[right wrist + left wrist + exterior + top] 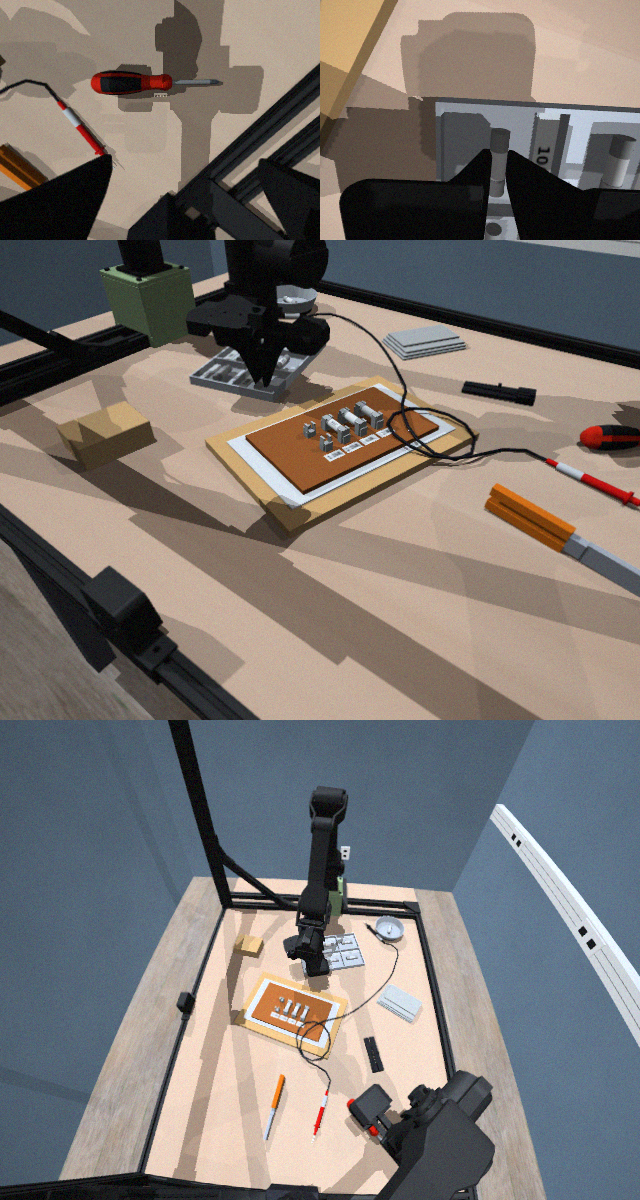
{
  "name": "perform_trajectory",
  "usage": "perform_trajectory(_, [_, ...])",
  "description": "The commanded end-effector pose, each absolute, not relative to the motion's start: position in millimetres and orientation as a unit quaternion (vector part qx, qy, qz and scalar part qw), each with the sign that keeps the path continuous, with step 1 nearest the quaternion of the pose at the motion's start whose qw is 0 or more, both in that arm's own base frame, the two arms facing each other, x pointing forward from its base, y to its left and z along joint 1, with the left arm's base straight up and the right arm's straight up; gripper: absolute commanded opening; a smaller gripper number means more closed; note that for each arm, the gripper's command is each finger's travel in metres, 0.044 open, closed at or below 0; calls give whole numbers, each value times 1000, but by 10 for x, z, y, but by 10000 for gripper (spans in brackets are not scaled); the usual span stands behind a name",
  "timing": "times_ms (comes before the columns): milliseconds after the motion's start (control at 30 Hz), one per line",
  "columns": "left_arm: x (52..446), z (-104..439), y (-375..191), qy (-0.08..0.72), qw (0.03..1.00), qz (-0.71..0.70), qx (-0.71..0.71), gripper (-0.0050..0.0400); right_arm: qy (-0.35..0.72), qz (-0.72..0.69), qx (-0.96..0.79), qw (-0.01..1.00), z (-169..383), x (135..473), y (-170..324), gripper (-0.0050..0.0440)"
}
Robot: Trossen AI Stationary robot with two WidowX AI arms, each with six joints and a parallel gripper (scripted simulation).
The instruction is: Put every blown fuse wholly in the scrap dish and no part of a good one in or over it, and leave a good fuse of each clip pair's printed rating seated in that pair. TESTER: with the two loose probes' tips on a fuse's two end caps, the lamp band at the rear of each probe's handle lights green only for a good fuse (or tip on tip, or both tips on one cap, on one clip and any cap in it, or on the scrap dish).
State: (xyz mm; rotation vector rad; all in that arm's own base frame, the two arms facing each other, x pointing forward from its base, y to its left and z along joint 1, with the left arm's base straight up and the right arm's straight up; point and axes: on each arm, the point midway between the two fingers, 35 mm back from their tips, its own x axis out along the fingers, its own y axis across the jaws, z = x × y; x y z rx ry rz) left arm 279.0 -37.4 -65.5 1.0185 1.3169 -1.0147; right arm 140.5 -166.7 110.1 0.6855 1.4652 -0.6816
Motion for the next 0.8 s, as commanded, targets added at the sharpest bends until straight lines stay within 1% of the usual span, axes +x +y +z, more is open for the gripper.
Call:
perform_trajectory(0, [2812,-625,-382,555,565,-429,435,-50,634,-302,296,647,1164,1427,-1704,400])
perform_trajectory(767, [2783,-622,-385,556,564,-430,434,-50,634,-302,296,647,1164,1427,-1704,400])
